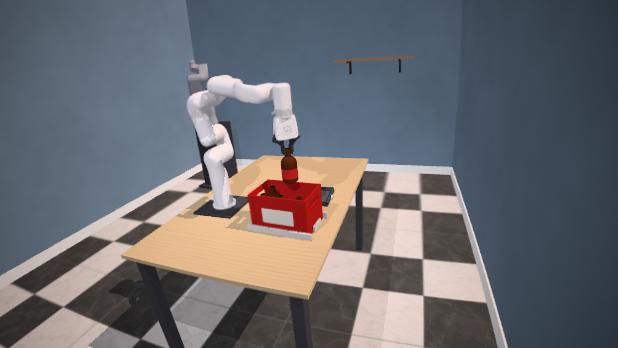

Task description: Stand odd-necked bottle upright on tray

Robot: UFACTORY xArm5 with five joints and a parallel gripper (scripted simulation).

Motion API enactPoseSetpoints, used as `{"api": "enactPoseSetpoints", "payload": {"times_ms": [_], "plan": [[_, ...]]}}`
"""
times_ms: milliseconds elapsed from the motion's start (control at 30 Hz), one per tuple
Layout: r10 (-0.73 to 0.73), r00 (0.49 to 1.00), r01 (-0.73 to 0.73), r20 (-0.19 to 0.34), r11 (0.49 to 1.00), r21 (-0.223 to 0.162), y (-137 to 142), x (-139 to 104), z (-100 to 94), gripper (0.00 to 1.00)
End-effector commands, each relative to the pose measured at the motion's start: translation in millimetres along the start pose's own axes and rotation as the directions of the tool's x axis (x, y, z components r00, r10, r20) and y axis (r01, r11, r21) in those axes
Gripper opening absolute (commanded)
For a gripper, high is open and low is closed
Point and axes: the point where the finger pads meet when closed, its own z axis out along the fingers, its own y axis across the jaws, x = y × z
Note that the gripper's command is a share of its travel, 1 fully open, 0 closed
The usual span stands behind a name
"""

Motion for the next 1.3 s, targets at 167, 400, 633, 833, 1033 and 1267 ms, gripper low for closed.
{"api": "enactPoseSetpoints", "payload": {"times_ms": [167, 400, 633, 833, 1033, 1267], "plan": [[0.000, 1.000, 0.000, 0.003, 1.000, -0.002, 8, 8, -1.4, 0.00], [0.000, 1.000, 0.000, 0.002, 1.000, -0.002, 14, 14, -1.2, 0.00], [0.000, 1.000, 0.000, 0.002, 1.000, -0.001, 22, 24, -0.9, 0.00], [0.000, 1.000, 0.000, 0.002, 1.000, -0.001, 28, 31, -0.8, 0.00], [0.000, 1.000, 0.000, 0.002, 1.000, 0.000, 36, 40, -0.5, 0.00], [0.000, 1.000, 0.000, 0.002, 1.000, 0.000, 47, 52, -0.2, 0.00]]}}
